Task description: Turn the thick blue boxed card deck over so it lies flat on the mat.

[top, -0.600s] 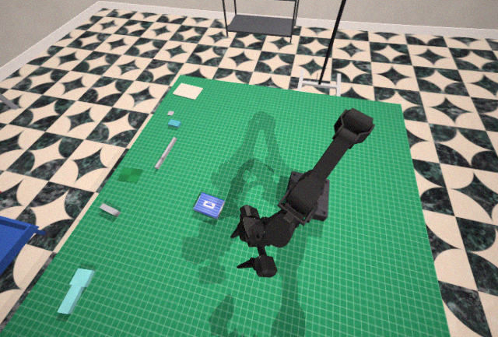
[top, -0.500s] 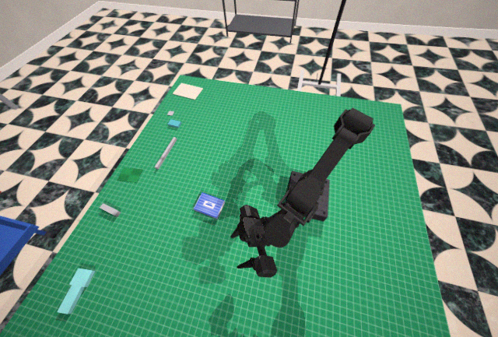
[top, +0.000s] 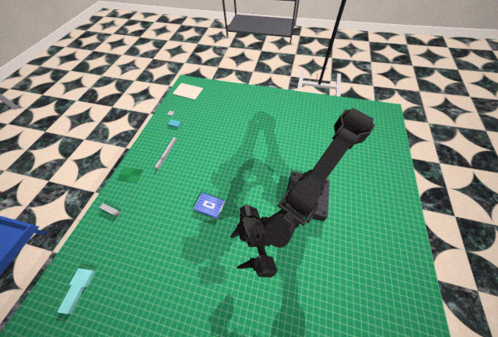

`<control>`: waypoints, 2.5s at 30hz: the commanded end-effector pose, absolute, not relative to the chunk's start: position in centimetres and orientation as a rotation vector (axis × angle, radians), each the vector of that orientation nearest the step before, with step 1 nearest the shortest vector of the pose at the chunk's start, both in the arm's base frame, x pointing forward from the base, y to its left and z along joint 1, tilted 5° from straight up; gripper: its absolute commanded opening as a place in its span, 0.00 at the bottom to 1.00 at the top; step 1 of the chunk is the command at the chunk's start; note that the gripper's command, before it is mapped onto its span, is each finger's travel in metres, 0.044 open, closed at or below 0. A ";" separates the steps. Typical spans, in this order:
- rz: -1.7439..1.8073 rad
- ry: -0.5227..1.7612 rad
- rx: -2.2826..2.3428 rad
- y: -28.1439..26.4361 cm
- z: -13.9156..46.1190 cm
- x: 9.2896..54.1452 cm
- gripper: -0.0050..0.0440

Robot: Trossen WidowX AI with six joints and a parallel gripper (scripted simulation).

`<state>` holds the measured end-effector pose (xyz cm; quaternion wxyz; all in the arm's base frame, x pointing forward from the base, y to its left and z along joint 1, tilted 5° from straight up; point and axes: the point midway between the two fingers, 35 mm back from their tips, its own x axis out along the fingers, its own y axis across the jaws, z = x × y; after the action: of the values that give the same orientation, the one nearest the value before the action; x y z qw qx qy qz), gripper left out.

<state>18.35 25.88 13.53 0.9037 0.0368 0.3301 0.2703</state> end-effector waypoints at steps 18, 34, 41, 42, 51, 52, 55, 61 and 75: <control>0.341 0.948 -0.024 24.3 11.3 25.9 1.00; 0.010 1.481 0.052 15.2 4.6 35.5 1.00; -0.060 1.614 0.124 12.1 2.9 36.9 1.00; -0.063 1.621 0.128 11.9 2.8 36.9 1.00; -0.067 1.627 0.127 11.8 2.7 37.0 1.00; -0.068 1.627 0.127 11.8 2.7 37.0 1.00; -0.068 1.629 0.126 11.8 2.6 36.9 1.00; -0.067 1.627 0.127 11.8 2.7 36.9 1.00; -0.067 1.627 0.127 11.8 2.7 36.9 1.00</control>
<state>36.45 11.65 2.20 0.6783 0.0571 0.7318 -0.0348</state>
